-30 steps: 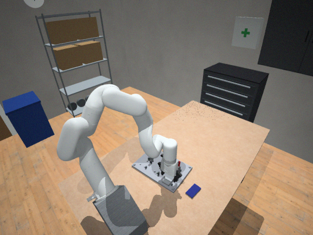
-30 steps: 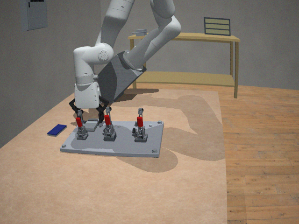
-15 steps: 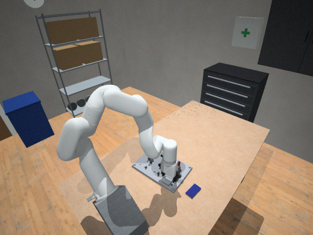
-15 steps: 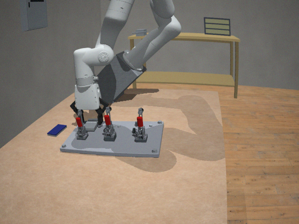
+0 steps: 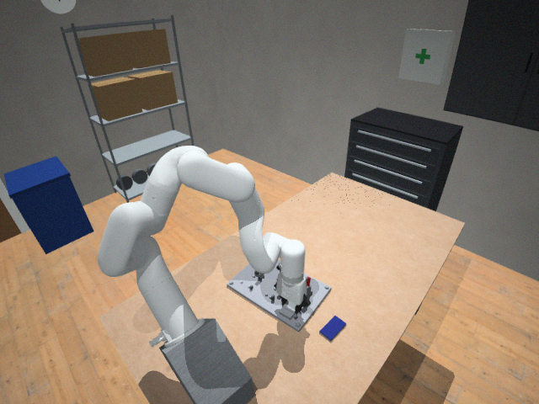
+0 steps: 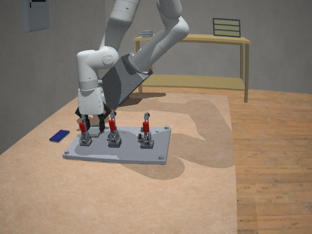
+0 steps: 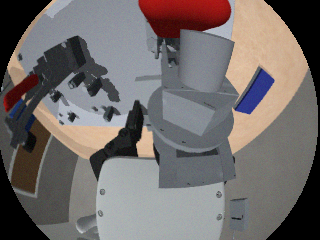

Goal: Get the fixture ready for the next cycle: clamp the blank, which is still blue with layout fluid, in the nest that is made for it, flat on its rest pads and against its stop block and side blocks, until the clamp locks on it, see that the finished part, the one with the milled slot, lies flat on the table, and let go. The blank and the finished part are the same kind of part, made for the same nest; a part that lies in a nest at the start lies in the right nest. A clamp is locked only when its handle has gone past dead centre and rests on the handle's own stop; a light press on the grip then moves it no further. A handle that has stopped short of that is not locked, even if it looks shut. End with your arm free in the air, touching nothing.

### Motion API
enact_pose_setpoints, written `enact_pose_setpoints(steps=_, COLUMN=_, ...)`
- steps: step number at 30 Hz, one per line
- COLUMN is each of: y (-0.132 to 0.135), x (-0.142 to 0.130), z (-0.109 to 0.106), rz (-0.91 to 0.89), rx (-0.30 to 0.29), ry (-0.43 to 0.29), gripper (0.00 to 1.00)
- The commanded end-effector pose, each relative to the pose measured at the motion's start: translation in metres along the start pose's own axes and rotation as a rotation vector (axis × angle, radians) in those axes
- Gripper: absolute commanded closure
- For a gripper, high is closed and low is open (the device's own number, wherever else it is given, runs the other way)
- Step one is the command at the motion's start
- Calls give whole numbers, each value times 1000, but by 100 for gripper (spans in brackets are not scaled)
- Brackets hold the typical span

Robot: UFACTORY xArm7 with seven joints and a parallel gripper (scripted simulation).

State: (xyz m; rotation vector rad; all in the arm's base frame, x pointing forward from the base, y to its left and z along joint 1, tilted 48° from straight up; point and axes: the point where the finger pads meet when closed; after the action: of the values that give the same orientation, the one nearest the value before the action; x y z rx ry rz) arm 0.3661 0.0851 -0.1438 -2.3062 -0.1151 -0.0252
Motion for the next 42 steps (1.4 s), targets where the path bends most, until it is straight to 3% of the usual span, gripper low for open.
enact_pose_setpoints(steps=1, y=1, x=1, z=-1, rz=0, rx=-2, ry=2, gripper=100)
enact_pose_setpoints(steps=32, y=1, x=1, z=-3, rz=0, rx=-2, ry=2, gripper=100)
enact_pose_setpoints(steps=42, y=1, x=1, z=-17, rz=0, rx=-2, ry=2, gripper=100)
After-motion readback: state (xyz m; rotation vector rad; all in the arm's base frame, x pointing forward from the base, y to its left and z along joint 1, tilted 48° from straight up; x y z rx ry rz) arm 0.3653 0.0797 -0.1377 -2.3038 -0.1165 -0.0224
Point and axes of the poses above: the point where the finger pads meet when closed, its own z axis out along the fingers, its own y axis across the jaws, x = y × z, and after that the axes turned 5 degrees about z, right-handed
